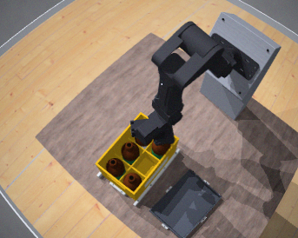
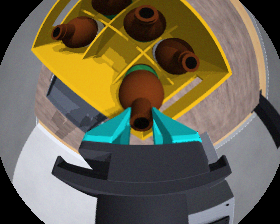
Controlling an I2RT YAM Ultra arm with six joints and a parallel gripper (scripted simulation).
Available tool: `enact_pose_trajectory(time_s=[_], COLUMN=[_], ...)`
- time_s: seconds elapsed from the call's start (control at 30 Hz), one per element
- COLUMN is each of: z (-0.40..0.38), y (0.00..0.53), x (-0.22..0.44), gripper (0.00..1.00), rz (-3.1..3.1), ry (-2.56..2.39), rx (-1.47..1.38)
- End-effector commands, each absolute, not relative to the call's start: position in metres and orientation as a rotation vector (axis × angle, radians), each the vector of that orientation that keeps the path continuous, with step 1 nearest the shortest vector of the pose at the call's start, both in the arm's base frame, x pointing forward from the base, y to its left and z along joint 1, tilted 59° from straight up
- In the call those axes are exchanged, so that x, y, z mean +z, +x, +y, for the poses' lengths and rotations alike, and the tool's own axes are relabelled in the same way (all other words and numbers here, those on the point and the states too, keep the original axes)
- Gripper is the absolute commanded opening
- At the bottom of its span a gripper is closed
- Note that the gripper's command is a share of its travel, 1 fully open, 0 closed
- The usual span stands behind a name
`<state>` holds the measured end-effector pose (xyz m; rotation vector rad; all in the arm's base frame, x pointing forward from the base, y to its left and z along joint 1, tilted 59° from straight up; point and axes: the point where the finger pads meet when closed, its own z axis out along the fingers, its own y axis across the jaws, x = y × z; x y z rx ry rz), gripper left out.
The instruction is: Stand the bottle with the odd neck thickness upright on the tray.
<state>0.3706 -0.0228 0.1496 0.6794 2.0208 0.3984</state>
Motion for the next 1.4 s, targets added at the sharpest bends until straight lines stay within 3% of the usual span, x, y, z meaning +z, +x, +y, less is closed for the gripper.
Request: enact_pose_trajectory(time_s=[0.0, 1.37], z=[-0.028, -0.031], y=[0.359, 0.335], x=[0.149, 0.181], gripper=[0.0, 0.0], rz=[2.023, 1.995], ry=[0.691, 0.679], rx=[0.385, 0.387])
